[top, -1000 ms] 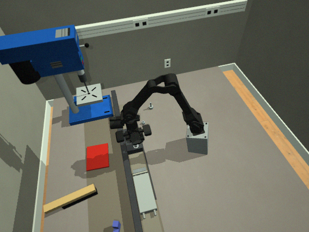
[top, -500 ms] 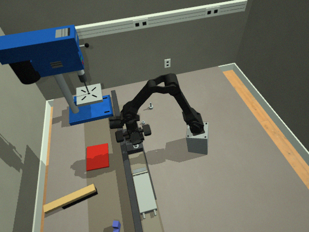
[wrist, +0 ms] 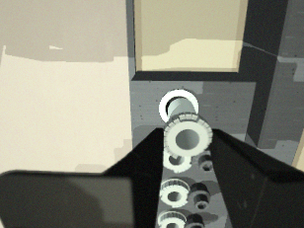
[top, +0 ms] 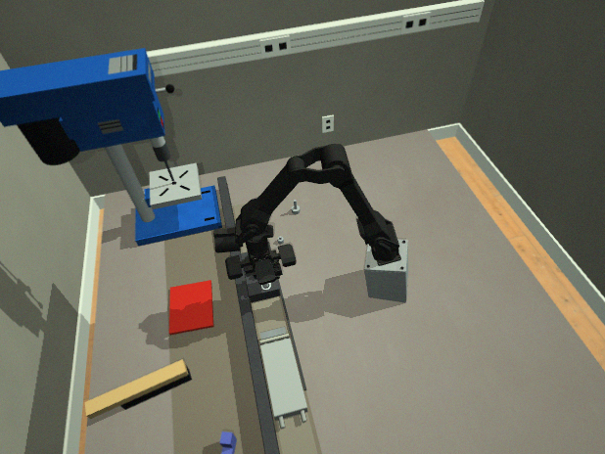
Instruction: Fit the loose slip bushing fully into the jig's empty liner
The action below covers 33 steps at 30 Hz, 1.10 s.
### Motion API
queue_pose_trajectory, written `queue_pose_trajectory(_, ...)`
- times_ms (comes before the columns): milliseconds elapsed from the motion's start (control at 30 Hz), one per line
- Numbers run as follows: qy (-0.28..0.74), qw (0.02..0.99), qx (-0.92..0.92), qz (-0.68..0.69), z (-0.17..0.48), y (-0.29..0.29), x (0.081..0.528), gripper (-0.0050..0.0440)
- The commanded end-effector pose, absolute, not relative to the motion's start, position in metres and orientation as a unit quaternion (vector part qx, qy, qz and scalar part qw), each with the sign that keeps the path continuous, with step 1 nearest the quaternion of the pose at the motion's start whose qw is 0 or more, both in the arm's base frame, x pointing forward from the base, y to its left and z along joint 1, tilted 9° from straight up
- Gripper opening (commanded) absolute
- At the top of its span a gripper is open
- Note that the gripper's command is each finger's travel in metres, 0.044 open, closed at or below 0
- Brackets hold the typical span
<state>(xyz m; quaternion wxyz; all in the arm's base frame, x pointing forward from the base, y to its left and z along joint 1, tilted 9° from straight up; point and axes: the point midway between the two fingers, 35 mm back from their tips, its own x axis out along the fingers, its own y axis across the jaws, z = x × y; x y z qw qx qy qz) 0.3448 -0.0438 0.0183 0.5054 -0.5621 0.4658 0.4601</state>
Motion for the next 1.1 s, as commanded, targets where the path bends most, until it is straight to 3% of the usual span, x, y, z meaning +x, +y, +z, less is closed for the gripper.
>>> queue_pose_trajectory(0,0.462,0.508,-0.568,0.454,0.025,-0.044,0.347,-0.0050)
queue_pose_trajectory(1067,0.461,0.509,-0.567,0.454,0.018,-0.045,0.348,-0.0050)
